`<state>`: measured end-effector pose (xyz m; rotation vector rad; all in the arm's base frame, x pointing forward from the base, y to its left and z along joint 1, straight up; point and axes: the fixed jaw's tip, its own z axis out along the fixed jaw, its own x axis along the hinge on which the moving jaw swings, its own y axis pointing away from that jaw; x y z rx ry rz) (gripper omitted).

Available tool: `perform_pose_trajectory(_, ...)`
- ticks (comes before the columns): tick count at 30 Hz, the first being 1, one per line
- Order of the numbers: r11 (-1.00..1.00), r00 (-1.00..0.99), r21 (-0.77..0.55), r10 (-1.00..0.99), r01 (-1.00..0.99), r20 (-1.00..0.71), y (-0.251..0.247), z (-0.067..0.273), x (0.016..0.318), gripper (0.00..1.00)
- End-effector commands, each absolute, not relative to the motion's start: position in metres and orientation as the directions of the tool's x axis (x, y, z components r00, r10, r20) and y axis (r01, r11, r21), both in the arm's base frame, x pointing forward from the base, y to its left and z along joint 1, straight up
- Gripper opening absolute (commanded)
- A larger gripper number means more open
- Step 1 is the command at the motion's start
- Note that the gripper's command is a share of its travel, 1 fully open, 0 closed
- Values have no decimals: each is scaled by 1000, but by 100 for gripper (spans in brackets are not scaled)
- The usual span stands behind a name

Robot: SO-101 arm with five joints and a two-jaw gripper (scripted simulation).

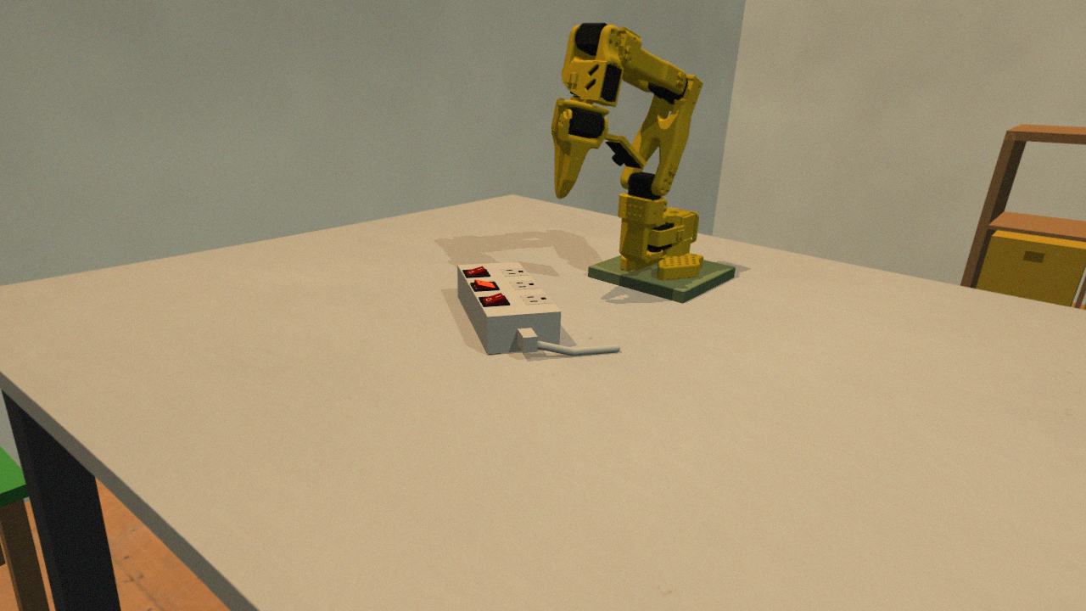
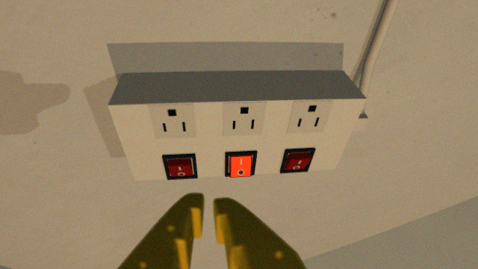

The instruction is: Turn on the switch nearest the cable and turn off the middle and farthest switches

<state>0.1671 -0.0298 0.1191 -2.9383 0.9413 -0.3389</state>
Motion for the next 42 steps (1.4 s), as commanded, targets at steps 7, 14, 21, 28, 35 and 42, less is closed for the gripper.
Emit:
perform_pose_trajectory(7,-805,783,-103,-593,-584,190,-31,118,165,0)
perform_pose_trajectory(14,-805,784,-100,-592,-585,185,-32,118,167,0)
perform_pose_trajectory(21,-805,786,-95,-592,-585,178,-33,117,171,0)
perform_pose_trajectory(28,-806,788,-89,-592,-586,169,-35,116,177,0)
perform_pose_trajectory(35,-806,789,-87,-591,-586,166,-35,116,178,0)
perform_pose_trajectory(42,-806,789,-87,-591,-586,166,-35,116,178,0)
